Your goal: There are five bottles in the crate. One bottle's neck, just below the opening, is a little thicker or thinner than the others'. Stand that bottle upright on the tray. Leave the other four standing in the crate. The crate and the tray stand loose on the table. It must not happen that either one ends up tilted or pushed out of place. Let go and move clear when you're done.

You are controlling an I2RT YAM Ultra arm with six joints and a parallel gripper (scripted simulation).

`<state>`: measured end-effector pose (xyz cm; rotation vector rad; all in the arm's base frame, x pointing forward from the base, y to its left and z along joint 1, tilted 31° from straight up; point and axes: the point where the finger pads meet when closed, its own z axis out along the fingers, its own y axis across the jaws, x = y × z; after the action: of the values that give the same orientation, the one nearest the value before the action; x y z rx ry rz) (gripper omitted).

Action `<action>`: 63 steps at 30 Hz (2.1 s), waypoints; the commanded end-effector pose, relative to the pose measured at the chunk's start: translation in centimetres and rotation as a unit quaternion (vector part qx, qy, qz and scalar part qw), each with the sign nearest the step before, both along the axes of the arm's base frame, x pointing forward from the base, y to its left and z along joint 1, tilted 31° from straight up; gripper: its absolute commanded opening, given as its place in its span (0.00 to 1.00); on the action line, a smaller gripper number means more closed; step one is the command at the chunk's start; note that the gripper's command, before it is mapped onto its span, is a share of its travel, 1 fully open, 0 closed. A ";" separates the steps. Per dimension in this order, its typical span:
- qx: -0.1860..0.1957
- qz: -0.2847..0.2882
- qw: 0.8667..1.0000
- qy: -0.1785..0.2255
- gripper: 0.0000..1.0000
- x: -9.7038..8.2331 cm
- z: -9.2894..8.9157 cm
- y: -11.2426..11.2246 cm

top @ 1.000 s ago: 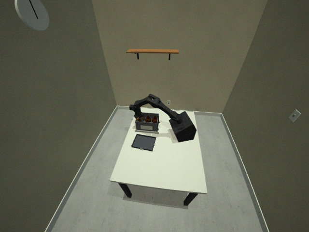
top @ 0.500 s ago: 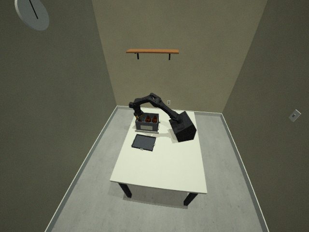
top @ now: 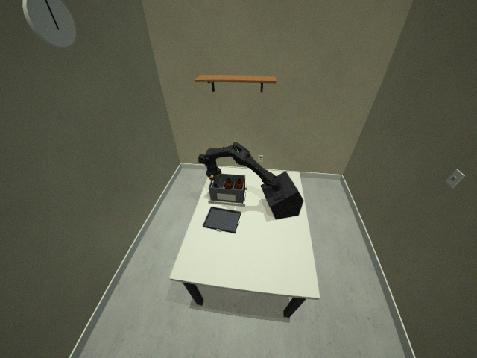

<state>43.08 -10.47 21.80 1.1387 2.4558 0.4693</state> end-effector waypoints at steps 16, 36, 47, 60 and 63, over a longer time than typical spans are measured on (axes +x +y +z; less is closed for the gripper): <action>-0.012 -0.004 1.000 -0.029 0.61 -1.0 3.5 -0.6; -0.011 -0.005 1.000 -0.028 0.00 -1.0 3.5 -0.6; -0.011 -0.005 1.000 -0.028 0.00 -1.0 3.5 -0.6; -0.011 -0.005 1.000 -0.028 0.00 -1.0 3.5 -0.6; -0.011 -0.005 1.000 -0.028 0.00 -1.0 3.5 -0.6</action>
<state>42.54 -10.36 21.88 1.1461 2.4747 0.4686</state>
